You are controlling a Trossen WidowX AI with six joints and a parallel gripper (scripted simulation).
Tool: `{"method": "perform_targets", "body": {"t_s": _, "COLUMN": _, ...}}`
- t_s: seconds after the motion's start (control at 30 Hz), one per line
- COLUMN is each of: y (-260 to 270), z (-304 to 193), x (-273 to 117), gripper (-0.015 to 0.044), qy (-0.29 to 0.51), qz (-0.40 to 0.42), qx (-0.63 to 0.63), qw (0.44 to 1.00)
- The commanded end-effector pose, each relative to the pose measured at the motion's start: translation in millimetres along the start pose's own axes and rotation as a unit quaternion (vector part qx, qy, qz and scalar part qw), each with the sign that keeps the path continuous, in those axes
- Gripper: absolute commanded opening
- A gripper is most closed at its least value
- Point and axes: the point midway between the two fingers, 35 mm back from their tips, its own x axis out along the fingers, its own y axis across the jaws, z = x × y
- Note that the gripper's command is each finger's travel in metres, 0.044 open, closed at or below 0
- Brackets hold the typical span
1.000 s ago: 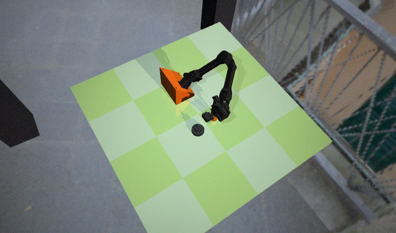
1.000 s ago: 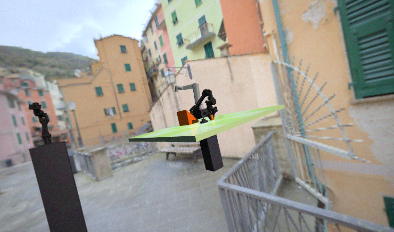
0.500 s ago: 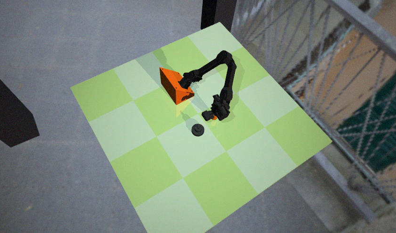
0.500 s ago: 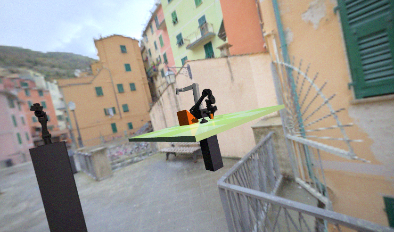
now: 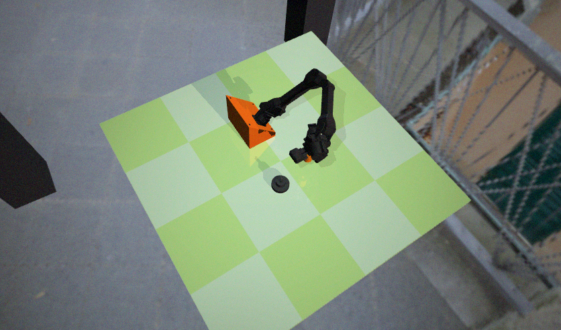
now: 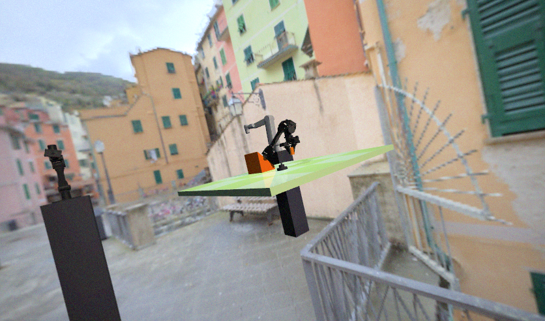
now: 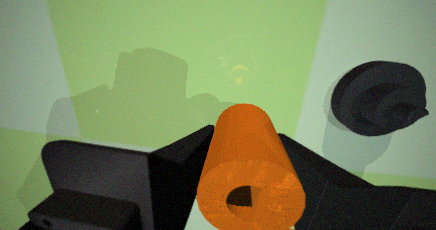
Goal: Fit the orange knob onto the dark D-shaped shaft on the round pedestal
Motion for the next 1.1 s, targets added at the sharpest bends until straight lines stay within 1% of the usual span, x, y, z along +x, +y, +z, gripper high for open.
{"method": "perform_targets", "body": {"t_s": 0.0, "y": 3.8, "z": -0.3, "x": -29.0, "gripper": 0.0000, "qy": -0.006, "qz": -0.002, "qx": -0.006, "qw": 1.000}}
{"method": "perform_targets", "body": {"t_s": 0.1, "y": 6.3, "z": -2.9, "x": -42.4, "gripper": 0.0000, "qy": -0.006, "qz": 0.000, "qx": -0.006, "qw": 1.000}}
{"method": "perform_targets", "body": {"t_s": 0.33, "y": 4.5, "z": -2.5, "x": -42.8, "gripper": 0.0000, "qy": -0.006, "qz": 0.000, "qx": -0.006, "qw": 1.000}}
{"method": "perform_targets", "body": {"t_s": 1.07, "y": -62.6, "z": 12.8, "x": -23.8, "gripper": 0.0000, "qy": -0.007, "qz": -0.003, "qx": -0.007, "qw": 1.000}}
